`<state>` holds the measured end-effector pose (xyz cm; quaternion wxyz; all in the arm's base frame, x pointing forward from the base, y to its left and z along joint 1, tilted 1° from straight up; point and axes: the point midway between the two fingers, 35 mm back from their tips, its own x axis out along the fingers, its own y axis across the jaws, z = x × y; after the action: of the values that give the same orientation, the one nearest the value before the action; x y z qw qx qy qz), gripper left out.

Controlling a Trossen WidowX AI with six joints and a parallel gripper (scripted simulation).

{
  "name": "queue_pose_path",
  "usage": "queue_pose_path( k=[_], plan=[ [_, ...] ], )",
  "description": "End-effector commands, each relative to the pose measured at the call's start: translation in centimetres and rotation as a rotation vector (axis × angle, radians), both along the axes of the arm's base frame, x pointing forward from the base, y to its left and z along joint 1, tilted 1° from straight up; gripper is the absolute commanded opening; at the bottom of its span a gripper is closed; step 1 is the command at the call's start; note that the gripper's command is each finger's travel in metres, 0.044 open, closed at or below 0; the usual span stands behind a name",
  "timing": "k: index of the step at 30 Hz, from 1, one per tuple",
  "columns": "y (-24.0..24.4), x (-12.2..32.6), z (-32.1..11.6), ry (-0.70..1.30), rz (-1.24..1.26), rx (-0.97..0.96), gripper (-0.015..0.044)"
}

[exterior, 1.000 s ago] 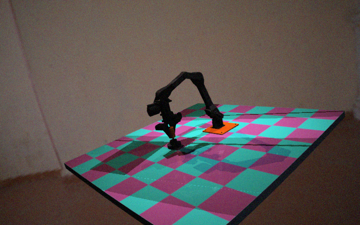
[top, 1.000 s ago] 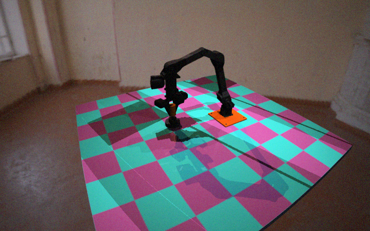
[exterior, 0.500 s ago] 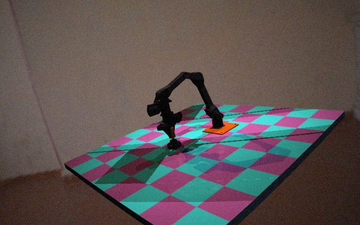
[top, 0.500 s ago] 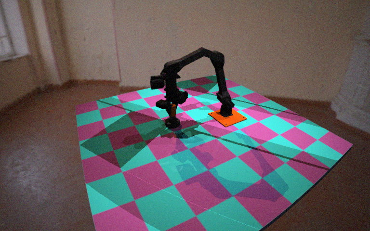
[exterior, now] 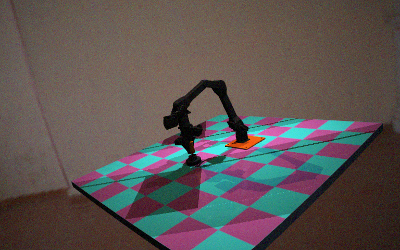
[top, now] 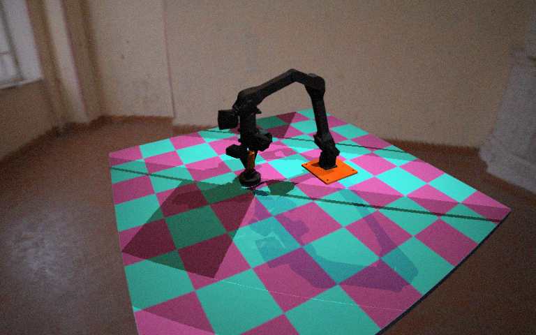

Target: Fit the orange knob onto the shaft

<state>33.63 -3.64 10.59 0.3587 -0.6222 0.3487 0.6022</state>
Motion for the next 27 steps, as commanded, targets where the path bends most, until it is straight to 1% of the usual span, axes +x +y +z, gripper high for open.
queue_pose_path(
  k=[1,7,14,27],
  plan=[
    [-0.02,0.09,0.08,-0.003,0.005,0.0,0.0],
    [-0.01,0.08,0.5,-0.003,0.014,0.0,0.0],
    [0.02,0.13,0.43,-0.003,0.214,-0.007,0.0],
    [-0.01,0.09,-0.05,-0.003,0.214,-0.007,0.0]
  ],
)
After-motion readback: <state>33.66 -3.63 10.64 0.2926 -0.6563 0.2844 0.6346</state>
